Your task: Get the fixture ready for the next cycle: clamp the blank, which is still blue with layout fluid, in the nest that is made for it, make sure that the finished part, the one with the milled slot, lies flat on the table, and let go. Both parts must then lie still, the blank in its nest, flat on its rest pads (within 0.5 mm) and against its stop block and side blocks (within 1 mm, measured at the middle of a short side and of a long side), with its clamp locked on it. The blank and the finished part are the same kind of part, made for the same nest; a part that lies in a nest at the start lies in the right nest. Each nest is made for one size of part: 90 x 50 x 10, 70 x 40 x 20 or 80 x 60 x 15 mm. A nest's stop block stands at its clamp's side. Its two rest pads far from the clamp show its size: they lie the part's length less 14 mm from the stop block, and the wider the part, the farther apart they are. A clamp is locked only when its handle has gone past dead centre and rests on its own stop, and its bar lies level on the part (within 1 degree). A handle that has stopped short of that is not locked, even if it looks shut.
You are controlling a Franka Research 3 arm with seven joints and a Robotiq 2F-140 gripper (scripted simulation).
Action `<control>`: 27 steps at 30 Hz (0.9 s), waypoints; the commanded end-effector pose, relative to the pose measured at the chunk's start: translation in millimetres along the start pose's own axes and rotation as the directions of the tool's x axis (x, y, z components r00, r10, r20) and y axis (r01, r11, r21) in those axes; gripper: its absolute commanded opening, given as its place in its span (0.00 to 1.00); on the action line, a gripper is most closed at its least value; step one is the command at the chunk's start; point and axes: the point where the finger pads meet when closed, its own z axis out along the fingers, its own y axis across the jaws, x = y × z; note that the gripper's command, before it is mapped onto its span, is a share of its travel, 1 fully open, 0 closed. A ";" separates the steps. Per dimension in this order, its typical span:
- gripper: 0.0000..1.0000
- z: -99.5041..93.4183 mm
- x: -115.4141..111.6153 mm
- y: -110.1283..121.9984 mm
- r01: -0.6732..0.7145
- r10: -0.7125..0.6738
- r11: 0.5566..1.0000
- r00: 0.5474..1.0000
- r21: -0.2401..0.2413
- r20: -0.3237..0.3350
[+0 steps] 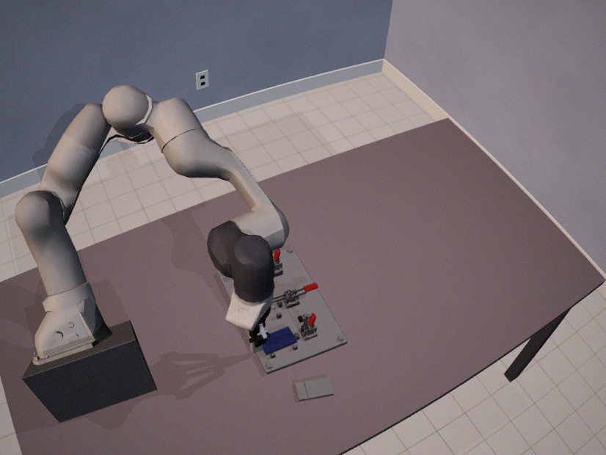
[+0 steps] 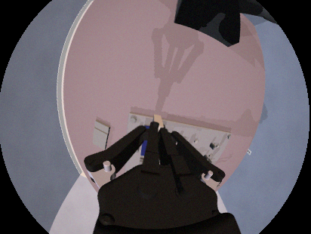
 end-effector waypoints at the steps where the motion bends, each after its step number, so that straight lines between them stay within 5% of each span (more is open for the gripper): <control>1: 0.00 1.9 -0.3 2.0 0.000 0.000 1.000 1.000 -0.004 -0.006; 27: 0.00 1.9 7.4 2.1 0.000 0.000 1.000 1.000 -0.004 -0.006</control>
